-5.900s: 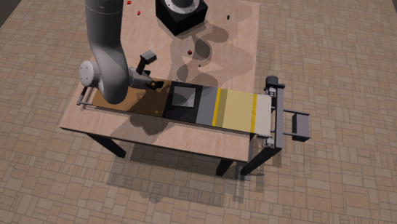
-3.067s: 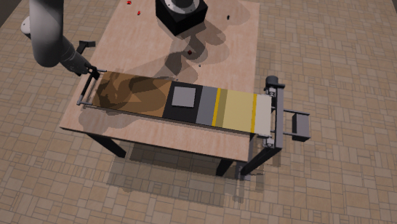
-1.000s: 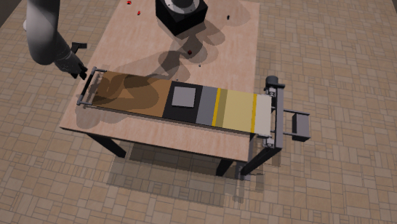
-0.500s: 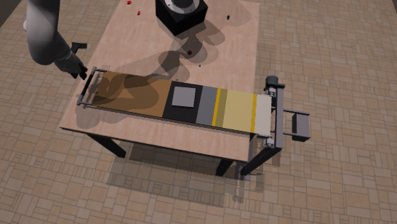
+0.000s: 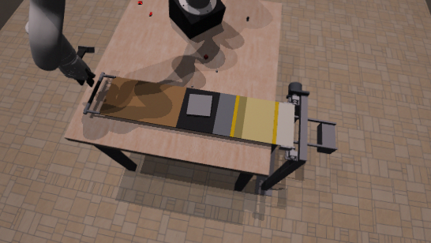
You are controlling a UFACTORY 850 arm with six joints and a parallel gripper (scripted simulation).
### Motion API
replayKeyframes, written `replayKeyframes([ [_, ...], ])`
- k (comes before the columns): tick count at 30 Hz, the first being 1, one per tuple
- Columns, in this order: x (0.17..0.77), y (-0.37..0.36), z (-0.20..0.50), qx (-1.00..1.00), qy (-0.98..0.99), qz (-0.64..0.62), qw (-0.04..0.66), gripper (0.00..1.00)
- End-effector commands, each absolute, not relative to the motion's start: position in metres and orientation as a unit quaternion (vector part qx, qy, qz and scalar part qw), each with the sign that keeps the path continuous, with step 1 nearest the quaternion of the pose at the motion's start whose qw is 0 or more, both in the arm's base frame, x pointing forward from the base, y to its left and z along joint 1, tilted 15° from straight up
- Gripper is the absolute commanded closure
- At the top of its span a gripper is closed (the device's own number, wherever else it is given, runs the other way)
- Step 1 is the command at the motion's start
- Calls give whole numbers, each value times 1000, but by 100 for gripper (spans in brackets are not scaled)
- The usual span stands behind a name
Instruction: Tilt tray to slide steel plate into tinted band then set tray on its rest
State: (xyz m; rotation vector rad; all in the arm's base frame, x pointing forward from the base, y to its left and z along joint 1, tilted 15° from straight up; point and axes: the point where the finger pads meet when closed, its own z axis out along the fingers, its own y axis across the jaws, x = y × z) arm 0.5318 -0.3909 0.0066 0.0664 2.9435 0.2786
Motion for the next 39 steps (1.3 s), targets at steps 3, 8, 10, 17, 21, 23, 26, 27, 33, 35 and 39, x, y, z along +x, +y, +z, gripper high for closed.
replayKeyframes([
  [3, 533, -391, 5, 22, 991, 94, 94, 60],
  [8, 535, -390, -1, 22, 991, 94, 94, 60],
  [10, 535, -390, -1, 22, 991, 94, 94, 60],
  [17, 537, -388, -12, 22, 991, 94, 94, 60],
  [21, 539, -387, -18, 22, 991, 94, 94, 60],
  [23, 539, -387, -21, 22, 991, 94, 94, 60],
  [26, 540, -386, -24, 22, 991, 94, 94, 60],
  [27, 540, -386, -24, 22, 991, 94, 94, 60],
  [33, 542, -385, -32, 22, 991, 94, 94, 60],
  [35, 542, -385, -34, 22, 991, 94, 94, 60],
  [39, 543, -384, -37, 22, 991, 94, 94, 60],
])
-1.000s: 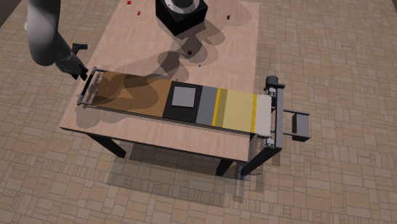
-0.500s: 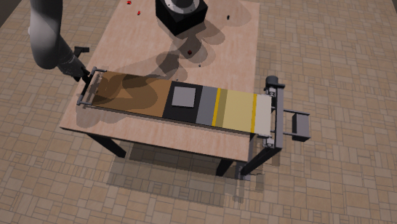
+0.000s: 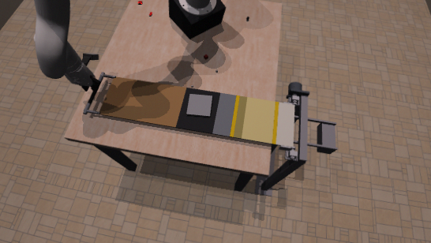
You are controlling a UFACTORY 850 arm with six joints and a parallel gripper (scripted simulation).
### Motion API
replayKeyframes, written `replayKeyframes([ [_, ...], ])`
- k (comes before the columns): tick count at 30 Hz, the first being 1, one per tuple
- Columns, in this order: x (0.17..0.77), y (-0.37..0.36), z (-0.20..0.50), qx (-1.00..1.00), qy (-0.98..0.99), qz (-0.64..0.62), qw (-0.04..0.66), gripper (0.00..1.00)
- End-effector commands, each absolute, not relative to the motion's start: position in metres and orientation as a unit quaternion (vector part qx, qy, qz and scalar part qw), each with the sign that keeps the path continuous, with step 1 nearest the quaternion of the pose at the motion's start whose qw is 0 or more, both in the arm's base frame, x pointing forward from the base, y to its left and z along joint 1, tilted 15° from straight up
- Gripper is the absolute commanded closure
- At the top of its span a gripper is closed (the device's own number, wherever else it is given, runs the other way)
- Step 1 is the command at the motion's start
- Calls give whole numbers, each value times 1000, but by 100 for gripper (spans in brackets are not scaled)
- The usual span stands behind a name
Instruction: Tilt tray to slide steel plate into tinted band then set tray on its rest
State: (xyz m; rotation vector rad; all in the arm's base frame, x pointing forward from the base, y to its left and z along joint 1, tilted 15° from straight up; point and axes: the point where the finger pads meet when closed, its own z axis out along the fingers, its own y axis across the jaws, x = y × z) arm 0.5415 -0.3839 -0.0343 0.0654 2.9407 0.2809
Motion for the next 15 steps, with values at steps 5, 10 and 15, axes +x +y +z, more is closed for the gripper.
replayKeyframes([
  [5, 544, -384, -39, 22, 991, 94, 94, 60],
  [10, 544, -384, -40, 22, 991, 94, 94, 60],
  [15, 544, -384, -40, 22, 991, 94, 94, 60],
])
